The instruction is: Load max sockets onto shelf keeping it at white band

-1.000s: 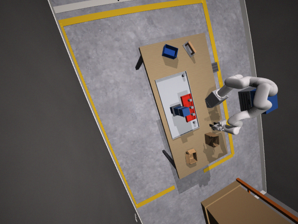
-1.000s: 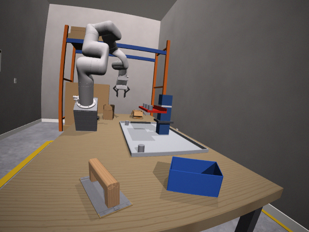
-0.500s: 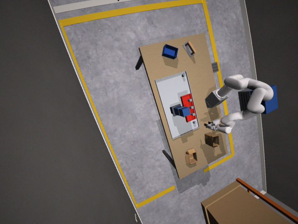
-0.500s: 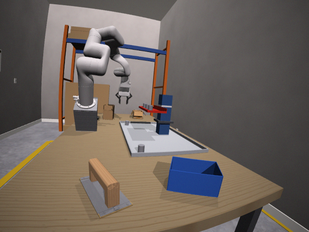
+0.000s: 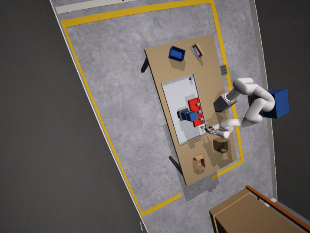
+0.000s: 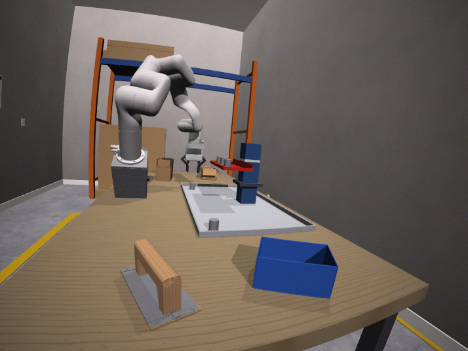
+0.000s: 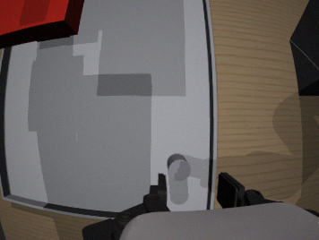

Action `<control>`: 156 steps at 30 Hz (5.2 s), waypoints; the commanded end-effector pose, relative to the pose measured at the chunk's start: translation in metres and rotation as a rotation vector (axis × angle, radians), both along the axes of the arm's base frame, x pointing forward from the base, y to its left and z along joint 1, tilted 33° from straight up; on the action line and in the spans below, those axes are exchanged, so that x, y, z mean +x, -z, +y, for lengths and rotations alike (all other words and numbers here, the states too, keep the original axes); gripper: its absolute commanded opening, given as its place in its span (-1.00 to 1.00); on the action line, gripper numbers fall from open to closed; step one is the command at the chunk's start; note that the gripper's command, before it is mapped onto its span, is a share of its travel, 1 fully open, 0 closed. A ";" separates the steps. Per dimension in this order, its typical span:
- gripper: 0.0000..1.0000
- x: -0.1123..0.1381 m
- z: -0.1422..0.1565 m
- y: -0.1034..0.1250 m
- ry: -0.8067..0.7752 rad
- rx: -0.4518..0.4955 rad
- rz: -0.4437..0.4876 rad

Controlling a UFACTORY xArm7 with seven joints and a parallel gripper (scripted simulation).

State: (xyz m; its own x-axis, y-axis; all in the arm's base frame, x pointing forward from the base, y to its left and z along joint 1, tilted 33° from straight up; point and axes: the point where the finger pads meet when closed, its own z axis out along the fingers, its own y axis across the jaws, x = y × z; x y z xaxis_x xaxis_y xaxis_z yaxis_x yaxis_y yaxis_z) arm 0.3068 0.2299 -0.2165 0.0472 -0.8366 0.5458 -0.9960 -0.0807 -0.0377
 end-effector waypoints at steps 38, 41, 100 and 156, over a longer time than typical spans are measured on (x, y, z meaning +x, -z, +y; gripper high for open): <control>0.23 0.007 -0.014 0.029 -0.003 0.006 -0.002; 0.23 0.007 -0.015 0.031 -0.003 0.006 -0.002; -1.00 0.011 -0.039 0.072 -0.003 0.006 -0.002; -1.00 0.009 -0.023 0.046 -0.003 0.006 -0.002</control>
